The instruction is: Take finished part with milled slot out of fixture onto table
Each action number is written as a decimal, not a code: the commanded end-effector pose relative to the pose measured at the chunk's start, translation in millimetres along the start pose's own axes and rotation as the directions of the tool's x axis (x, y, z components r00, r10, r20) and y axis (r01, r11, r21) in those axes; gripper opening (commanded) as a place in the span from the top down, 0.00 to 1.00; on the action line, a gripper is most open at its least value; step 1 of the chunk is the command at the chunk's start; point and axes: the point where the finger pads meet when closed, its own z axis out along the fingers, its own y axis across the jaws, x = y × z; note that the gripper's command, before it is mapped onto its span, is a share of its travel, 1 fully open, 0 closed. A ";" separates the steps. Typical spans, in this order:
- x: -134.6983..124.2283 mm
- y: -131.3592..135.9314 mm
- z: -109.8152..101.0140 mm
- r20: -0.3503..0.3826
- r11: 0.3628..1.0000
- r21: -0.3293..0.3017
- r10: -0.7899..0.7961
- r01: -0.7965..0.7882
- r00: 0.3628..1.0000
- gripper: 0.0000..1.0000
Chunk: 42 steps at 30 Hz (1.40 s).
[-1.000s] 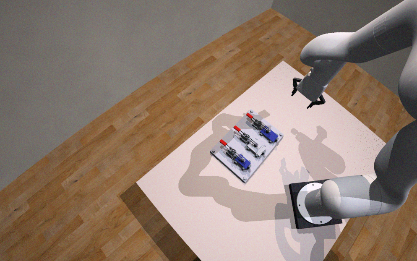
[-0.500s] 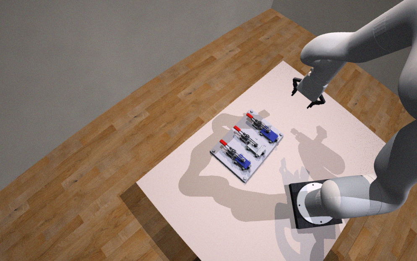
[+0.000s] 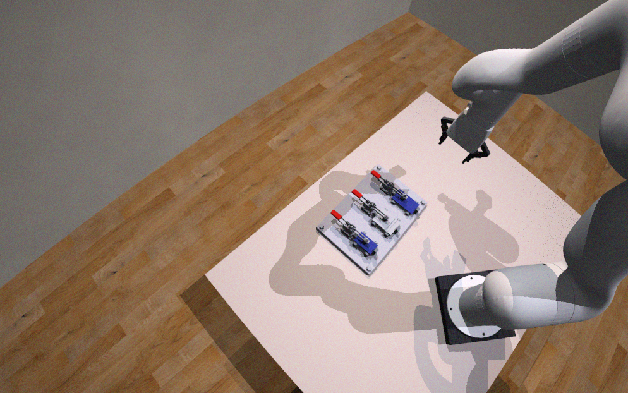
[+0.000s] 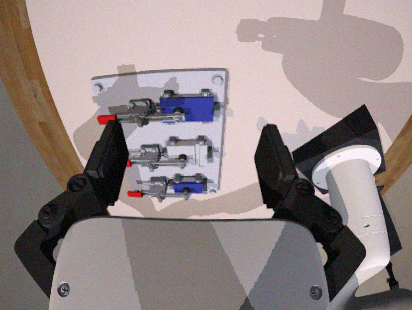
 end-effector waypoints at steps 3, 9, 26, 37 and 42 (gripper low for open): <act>0.5 -0.6 -0.7 -0.001 1.000 0.001 0.000 0.000 1.000 0.00; 0.5 -0.6 -0.7 -0.001 1.000 0.001 0.000 0.000 1.000 0.00; 0.4 -0.6 -0.7 -0.001 1.000 0.001 0.000 0.000 1.000 0.00; -0.5 -1.0 -0.6 -0.001 1.000 0.001 -0.007 0.007 1.000 0.00; -12.4 -5.0 1.0 -0.002 0.996 0.001 -0.085 0.085 0.996 0.00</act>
